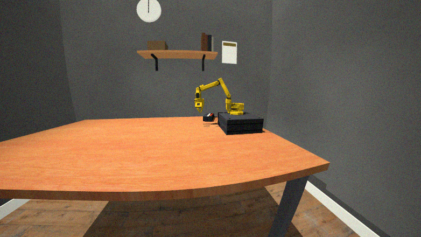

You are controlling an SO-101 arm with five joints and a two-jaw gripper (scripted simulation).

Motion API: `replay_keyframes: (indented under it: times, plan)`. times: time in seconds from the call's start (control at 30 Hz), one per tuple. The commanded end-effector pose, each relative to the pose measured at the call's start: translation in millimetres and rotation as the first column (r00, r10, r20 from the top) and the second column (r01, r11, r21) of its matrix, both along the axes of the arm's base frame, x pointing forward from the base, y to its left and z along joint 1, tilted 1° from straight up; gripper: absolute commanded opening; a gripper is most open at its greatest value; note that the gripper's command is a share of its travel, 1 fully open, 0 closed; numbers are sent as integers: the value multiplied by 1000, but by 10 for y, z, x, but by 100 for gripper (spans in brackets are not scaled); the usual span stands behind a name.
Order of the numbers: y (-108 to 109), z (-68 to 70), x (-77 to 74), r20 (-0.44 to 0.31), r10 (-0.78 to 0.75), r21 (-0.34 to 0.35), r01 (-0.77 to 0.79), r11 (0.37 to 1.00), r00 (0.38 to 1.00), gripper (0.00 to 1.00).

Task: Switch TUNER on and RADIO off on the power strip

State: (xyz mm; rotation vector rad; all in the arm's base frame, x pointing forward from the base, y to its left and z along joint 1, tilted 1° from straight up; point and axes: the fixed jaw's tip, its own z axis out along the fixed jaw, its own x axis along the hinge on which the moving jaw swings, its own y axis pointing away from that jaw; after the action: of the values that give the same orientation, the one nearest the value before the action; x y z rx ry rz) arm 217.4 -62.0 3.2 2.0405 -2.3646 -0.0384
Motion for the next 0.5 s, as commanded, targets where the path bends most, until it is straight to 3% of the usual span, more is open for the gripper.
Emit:
replay_keyframes:
  times: [0.0, 0.13, 0.27, 0.33, 0.47]
  plan:
    - [131, 29, 20, 28, 240, -6, -240, 971, 970, 0]
    - [252, 42, 17, 29, 455, -6, -455, 891, 890, 0]
    - [371, 55, 8, 29, 644, -6, -644, 765, 765, 0]
    - [371, 55, 8, 29, 644, -6, -644, 765, 765, 0]
    - [488, 67, -5, 30, 797, -7, -797, 603, 603, 0]
